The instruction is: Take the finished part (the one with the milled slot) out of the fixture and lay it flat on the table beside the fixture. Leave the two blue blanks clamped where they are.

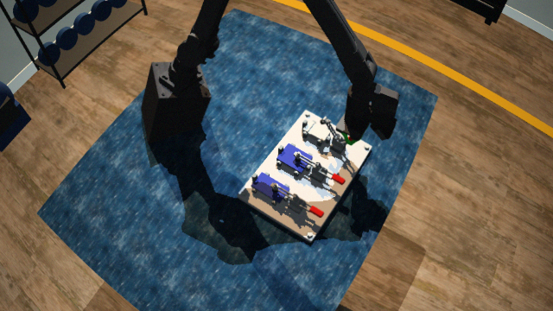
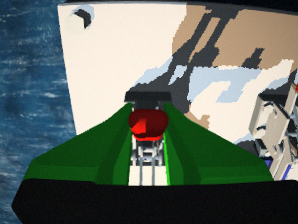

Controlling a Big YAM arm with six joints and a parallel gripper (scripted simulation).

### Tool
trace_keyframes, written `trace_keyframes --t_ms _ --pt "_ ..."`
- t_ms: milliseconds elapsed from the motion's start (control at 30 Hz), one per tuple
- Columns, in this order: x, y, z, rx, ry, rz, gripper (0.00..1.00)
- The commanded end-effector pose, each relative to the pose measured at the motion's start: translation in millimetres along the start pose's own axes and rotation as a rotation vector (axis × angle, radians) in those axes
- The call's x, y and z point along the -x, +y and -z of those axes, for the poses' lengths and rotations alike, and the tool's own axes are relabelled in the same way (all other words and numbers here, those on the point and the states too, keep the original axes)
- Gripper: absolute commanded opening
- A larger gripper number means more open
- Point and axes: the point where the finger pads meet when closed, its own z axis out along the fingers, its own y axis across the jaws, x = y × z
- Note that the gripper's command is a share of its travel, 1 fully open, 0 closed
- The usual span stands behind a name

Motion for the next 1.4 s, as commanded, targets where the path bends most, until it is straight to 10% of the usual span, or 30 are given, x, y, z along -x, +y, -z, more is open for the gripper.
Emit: trace_keyframes --t_ms 0,1367 --pt "-45.4 9.1 16.6 0.008 0.095 0.008 0.0" --pt "-45.4 9.1 16.6 0.008 0.095 0.008 0.0"
